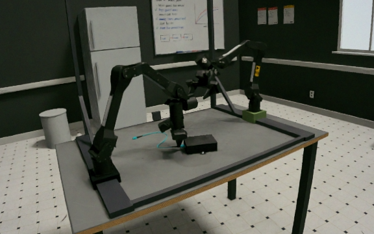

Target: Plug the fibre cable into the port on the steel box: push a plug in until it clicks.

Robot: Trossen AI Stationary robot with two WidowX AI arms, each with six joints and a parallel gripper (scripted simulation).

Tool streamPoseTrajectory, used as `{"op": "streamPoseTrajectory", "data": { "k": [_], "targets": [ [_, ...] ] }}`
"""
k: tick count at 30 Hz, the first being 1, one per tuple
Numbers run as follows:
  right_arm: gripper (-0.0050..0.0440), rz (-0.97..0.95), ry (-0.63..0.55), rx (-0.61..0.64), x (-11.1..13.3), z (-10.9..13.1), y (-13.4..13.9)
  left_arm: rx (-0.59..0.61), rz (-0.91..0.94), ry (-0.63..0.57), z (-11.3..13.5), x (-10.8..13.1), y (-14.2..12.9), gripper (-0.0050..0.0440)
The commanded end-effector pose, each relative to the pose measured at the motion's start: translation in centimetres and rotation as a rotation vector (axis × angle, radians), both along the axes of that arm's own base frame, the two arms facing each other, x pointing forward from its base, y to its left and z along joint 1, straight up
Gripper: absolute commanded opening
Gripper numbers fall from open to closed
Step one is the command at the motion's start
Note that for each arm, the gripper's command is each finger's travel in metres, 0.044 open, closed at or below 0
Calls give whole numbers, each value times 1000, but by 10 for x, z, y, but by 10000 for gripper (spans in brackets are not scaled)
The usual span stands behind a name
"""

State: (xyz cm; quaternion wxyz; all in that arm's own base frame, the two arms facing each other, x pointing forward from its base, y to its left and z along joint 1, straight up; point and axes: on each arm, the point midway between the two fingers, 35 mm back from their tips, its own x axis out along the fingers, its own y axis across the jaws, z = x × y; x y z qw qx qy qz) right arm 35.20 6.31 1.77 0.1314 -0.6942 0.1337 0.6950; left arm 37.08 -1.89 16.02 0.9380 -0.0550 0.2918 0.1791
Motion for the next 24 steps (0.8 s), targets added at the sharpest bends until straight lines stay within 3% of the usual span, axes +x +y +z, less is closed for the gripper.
{"op": "streamPoseTrajectory", "data": {
  "k": [1, 21, 22, 24],
  "targets": [
    [3, -9, -63, 1, 11, 12, -3, -7, 0, -28, 11, 2, -1, 440],
    [3, -8, -71, 3, 7, 13, 0, -7, 0, -28, 11, 2, -1, 440],
    [27, -8, -71, 3, 7, 13, 0, -7, 0, -28, 11, 2, -1, 440],
    [27, -8, -71, 3, 7, 13, 0, -7, 0, -28, 11, 2, -1, 440]
  ]
}}
